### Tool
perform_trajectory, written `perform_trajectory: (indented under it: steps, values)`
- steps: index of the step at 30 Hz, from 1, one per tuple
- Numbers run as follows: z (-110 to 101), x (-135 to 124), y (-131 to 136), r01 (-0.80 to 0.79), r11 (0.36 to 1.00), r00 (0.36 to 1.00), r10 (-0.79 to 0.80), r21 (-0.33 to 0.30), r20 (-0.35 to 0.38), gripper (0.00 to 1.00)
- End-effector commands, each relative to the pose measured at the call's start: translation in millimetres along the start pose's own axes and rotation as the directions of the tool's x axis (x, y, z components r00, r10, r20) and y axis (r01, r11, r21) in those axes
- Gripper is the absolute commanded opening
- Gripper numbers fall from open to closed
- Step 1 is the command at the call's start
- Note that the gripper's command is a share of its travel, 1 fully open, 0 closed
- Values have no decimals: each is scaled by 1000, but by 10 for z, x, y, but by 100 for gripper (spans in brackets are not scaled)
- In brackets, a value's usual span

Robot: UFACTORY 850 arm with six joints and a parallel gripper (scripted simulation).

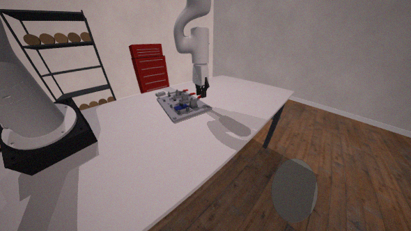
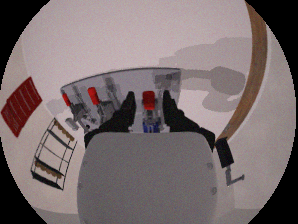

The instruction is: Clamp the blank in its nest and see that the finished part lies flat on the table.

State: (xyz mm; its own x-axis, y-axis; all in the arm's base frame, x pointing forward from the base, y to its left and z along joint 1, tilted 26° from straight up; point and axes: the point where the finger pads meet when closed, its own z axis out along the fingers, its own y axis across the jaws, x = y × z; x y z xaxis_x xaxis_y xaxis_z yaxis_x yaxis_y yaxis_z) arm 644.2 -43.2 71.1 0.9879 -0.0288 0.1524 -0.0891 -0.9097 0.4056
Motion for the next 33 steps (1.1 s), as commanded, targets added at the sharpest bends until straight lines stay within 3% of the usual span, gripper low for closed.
perform_trajectory:
  steps: [1, 13, 14, 33]
  values:
    - [-173, 11, -2, 0, 1000, 1000, 0, 1, -2, 47]
    - [-212, 11, -2, 0, 1000, 1000, 0, 1, -2, 47]
    - [-212, 11, -2, 0, 1000, 1000, 0, 1, -2, 0]
    - [-212, 11, -2, 0, 1000, 1000, 0, 1, -2, 0]
